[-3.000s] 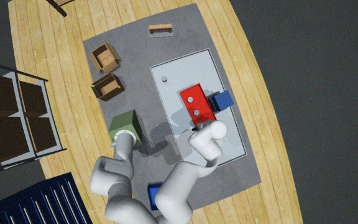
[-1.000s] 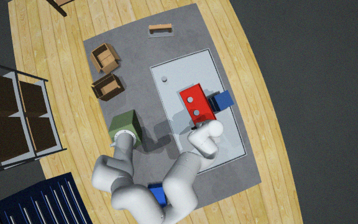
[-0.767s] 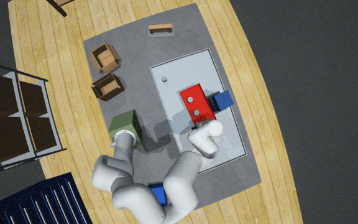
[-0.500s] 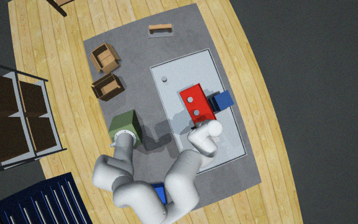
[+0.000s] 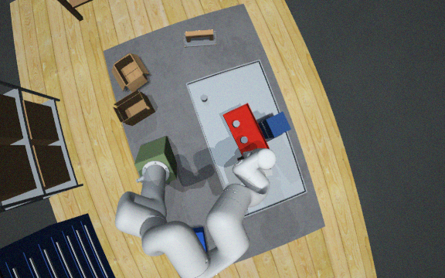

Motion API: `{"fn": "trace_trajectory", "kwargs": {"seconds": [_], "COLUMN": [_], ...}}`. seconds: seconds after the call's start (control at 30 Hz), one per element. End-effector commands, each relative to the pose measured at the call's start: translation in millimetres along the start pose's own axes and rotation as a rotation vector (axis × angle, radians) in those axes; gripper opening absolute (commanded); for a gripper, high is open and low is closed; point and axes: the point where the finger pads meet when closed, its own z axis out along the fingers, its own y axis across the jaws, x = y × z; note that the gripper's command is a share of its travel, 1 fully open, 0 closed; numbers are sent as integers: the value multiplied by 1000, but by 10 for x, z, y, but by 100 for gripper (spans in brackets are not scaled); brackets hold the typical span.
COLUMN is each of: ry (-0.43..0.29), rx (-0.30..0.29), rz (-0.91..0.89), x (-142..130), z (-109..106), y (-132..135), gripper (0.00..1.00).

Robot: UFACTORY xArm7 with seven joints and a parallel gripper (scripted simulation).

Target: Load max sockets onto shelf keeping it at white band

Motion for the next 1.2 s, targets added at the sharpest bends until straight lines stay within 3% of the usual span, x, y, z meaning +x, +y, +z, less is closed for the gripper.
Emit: {"fn": "trace_trajectory", "kwargs": {"seconds": [0.0, 0.13, 0.17, 1.17], "ry": [-2, -2, -2, -2], "rx": [3, 3, 3, 3], "rz": [0, 0, 0, 0], "x": [-8, -8, -8, -8], "z": [2, 2, 2, 2], "y": [-14, -14, -14, -14], "gripper": [61, 61, 0, 0]}}
